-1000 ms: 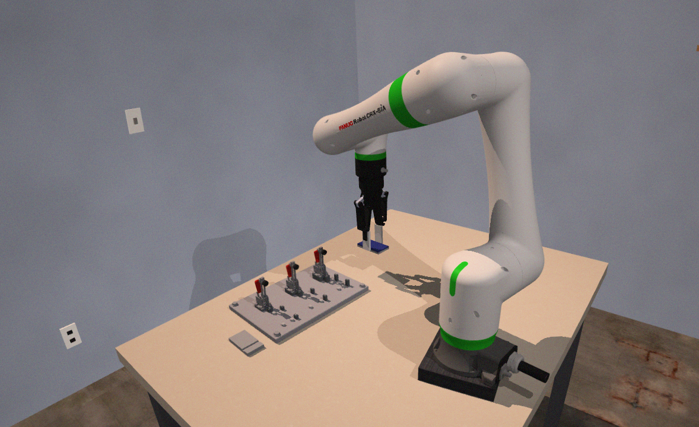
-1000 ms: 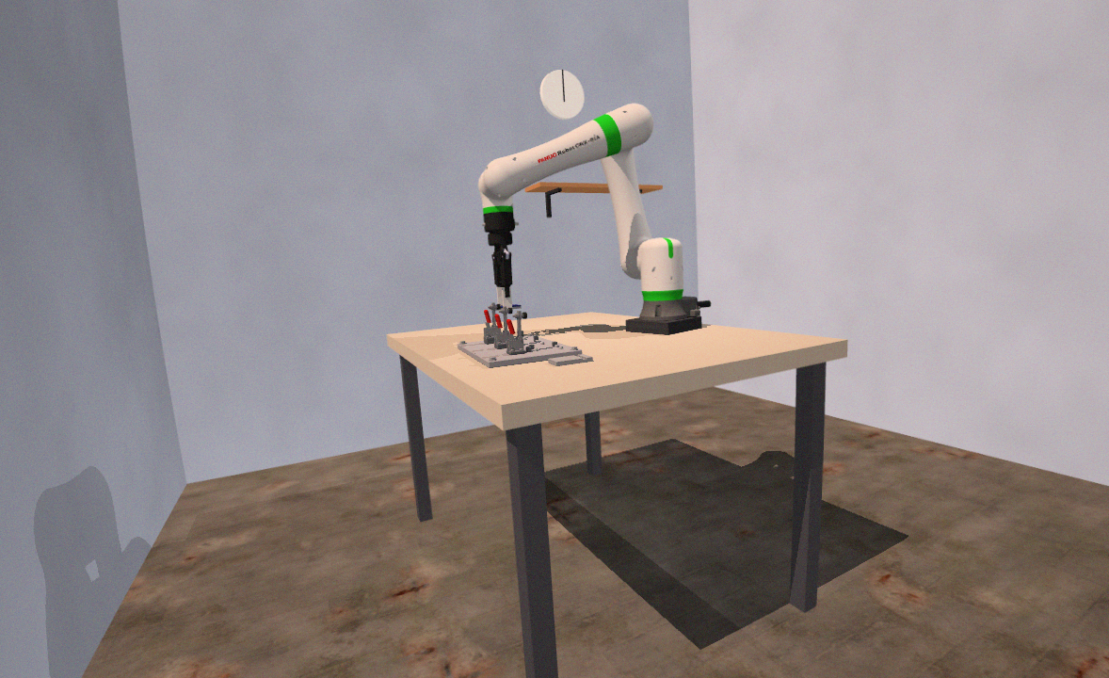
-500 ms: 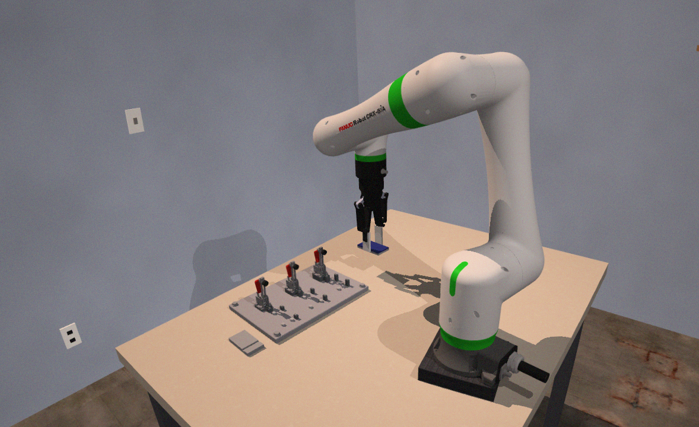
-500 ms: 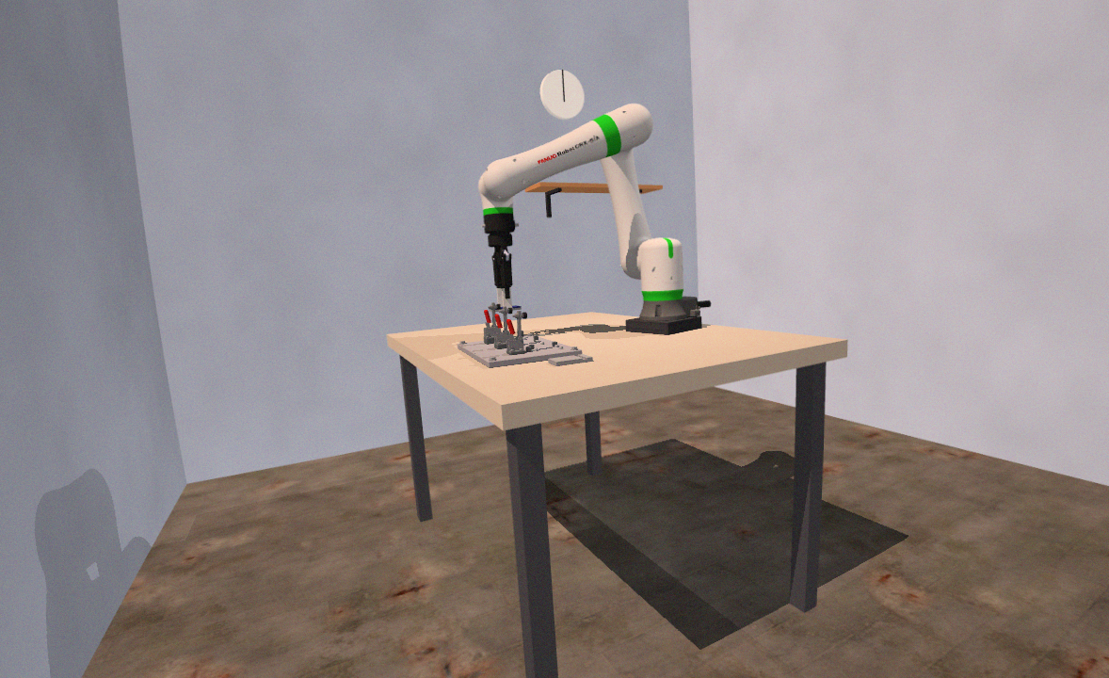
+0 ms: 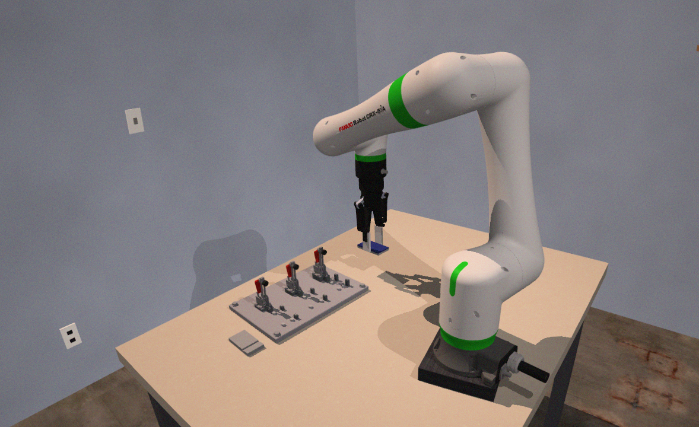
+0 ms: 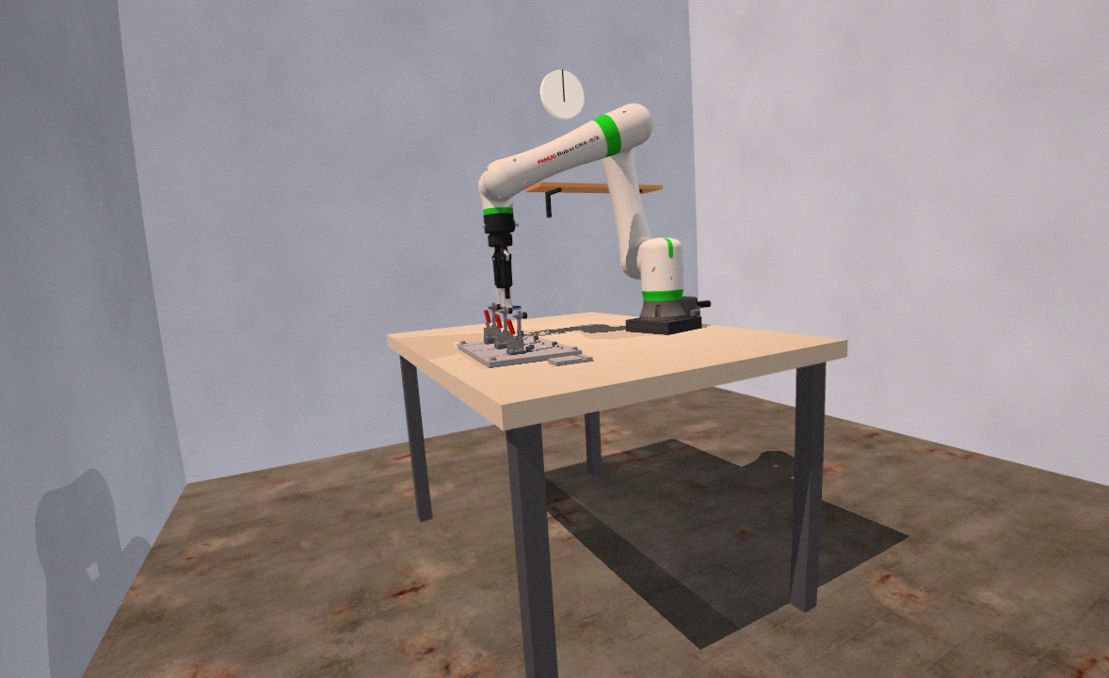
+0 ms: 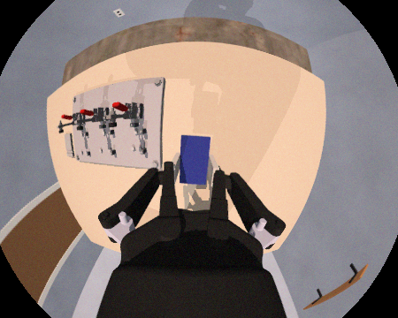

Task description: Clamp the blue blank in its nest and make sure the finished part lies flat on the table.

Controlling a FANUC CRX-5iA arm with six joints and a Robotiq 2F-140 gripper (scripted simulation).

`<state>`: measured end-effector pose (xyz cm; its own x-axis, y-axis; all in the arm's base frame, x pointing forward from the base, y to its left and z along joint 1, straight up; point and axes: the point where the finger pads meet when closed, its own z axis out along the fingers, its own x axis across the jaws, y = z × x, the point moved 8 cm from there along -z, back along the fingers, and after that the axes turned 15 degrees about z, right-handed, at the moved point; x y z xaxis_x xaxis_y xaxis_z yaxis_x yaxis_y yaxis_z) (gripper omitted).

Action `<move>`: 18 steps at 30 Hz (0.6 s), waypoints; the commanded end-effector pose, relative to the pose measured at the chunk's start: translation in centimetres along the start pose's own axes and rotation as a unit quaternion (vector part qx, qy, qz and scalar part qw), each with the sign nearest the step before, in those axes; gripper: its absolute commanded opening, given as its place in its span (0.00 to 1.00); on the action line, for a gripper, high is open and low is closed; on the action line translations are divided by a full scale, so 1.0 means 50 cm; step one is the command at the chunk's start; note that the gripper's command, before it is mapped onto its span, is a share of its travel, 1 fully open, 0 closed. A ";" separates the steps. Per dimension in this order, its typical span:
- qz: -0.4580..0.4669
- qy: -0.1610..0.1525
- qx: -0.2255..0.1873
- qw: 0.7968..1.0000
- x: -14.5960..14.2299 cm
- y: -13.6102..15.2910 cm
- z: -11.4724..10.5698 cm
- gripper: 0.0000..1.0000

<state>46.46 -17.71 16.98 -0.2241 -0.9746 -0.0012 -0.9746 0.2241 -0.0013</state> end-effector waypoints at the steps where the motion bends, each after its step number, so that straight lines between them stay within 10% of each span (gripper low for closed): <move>1: 0.000 0.000 0.000 1.000 0.000 0.000 0.000 0.00; 18: 0.000 0.000 0.000 1.000 -0.067 0.017 0.001 0.00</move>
<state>46.39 -15.51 16.92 -0.2234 -0.9747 -0.0016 -0.9747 0.2234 -0.0011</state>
